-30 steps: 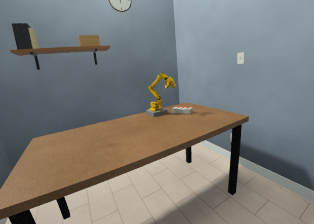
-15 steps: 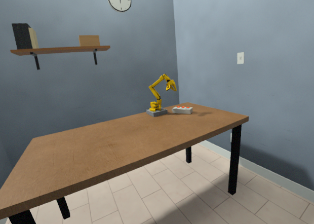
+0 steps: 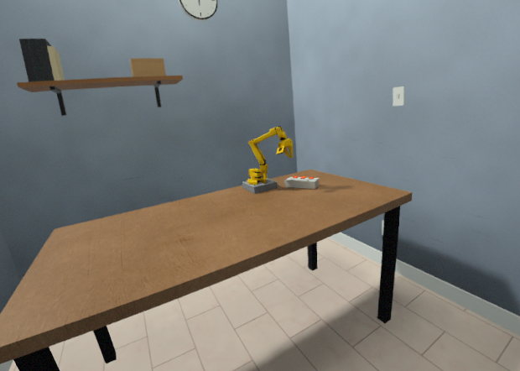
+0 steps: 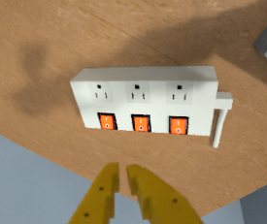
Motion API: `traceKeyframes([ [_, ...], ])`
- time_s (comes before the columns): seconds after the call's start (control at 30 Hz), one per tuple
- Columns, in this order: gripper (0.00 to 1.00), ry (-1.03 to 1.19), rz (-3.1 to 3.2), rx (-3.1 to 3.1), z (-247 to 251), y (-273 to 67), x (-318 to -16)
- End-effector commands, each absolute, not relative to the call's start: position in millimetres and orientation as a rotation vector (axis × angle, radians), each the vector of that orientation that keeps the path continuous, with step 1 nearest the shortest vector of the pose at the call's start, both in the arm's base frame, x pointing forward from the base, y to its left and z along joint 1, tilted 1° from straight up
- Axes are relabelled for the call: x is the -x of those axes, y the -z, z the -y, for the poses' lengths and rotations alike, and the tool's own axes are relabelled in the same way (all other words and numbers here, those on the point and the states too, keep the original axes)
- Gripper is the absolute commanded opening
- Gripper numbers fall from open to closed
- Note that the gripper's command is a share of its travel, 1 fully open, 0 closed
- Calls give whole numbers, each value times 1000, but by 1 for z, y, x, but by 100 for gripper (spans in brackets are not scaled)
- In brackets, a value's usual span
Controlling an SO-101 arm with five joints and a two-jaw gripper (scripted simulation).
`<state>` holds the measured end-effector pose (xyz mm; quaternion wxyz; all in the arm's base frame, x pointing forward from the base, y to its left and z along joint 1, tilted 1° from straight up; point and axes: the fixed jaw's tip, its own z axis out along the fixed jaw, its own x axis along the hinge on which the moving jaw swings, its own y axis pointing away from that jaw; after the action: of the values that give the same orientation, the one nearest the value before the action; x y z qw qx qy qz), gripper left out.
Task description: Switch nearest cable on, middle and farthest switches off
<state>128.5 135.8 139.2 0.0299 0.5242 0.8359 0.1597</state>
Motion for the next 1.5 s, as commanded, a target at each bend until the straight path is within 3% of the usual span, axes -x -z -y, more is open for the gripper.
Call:
traceKeyframes([
  [0.0,0,-448,-2603,-1601,-136,-134,-126],
  [1.47,0,-441,-2603,-1604,-129,-131,-121],
])
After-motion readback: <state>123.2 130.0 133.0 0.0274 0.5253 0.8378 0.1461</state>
